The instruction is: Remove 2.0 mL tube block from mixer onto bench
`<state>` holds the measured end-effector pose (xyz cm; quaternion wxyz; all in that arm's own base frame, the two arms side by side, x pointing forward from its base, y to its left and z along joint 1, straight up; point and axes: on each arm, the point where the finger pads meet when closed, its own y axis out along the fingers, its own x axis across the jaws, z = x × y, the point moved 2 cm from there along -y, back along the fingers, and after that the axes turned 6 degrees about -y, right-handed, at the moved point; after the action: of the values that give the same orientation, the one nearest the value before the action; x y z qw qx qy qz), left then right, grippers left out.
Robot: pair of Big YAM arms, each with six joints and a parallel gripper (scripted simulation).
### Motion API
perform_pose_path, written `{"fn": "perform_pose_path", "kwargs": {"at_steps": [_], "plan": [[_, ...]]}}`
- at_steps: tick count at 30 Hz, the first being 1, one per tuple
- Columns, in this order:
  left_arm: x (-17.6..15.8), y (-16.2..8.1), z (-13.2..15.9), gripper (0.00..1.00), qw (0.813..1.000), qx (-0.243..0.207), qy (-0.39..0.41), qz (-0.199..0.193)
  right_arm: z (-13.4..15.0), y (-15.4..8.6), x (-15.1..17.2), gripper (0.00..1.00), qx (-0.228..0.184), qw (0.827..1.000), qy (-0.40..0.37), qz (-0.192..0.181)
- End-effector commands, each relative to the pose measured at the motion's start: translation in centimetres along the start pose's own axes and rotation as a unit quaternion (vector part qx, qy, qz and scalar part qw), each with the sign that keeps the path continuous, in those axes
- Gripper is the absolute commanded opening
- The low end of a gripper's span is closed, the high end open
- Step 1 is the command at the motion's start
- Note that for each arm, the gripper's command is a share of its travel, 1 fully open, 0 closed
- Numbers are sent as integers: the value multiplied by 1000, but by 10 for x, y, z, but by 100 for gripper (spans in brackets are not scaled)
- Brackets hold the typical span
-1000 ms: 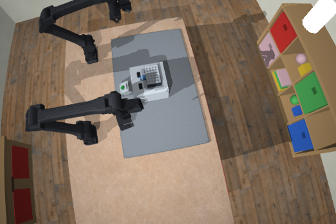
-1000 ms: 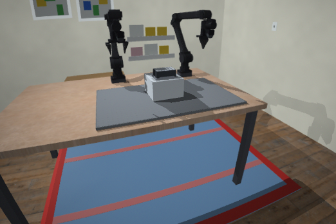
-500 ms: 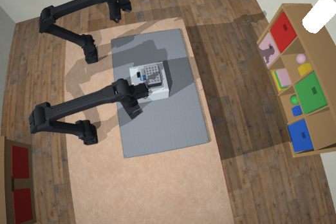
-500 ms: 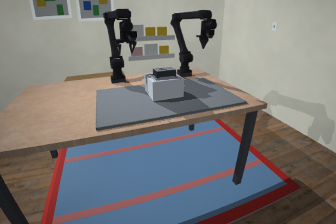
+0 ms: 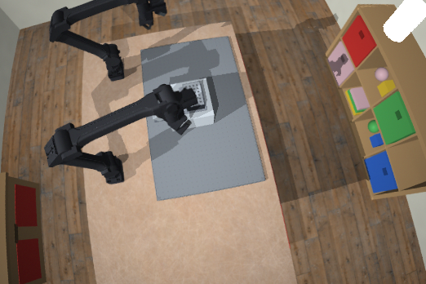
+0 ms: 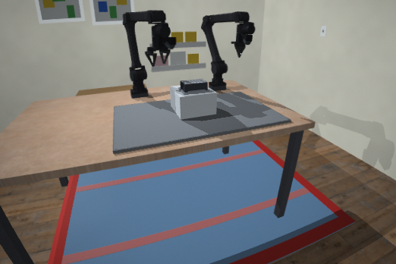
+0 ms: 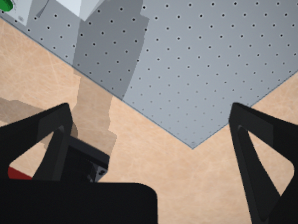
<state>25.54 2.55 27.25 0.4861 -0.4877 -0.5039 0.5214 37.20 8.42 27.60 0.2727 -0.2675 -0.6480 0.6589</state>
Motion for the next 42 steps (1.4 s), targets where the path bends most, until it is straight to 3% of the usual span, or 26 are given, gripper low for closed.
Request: {"fn": "perform_pose_path", "kwargs": {"at_steps": [1,9,18,27,31,37,39,42], "plan": [[-2,-16,-15,0,1000,-24,0,-2,-38,-25,-5,100,-33,998,-49,20],[-2,-15,-15,0,1000,-23,7,-2,-73,-10,-2,100,-11,991,-131,7],[-2,-15,-14,0,1000,-23,2,-3,-108,-30,8,100,-26,979,-202,18],[-2,-15,-14,0,1000,-23,1,-3,-149,0,7,100,5,957,-290,-2],[-2,-15,-14,0,1000,-23,1,-3,-162,-3,10,100,2,950,-312,2],[-2,-15,-14,0,1000,-23,1,-3,-194,-31,20,100,-24,929,-370,19],[-2,-15,-13,0,1000,-23,1,-3,-193,-28,20,100,-21,920,-390,16],[-2,-15,-13,0,1000,-23,1,-3,-185,0,11,100,-14,910,-414,17]]}}
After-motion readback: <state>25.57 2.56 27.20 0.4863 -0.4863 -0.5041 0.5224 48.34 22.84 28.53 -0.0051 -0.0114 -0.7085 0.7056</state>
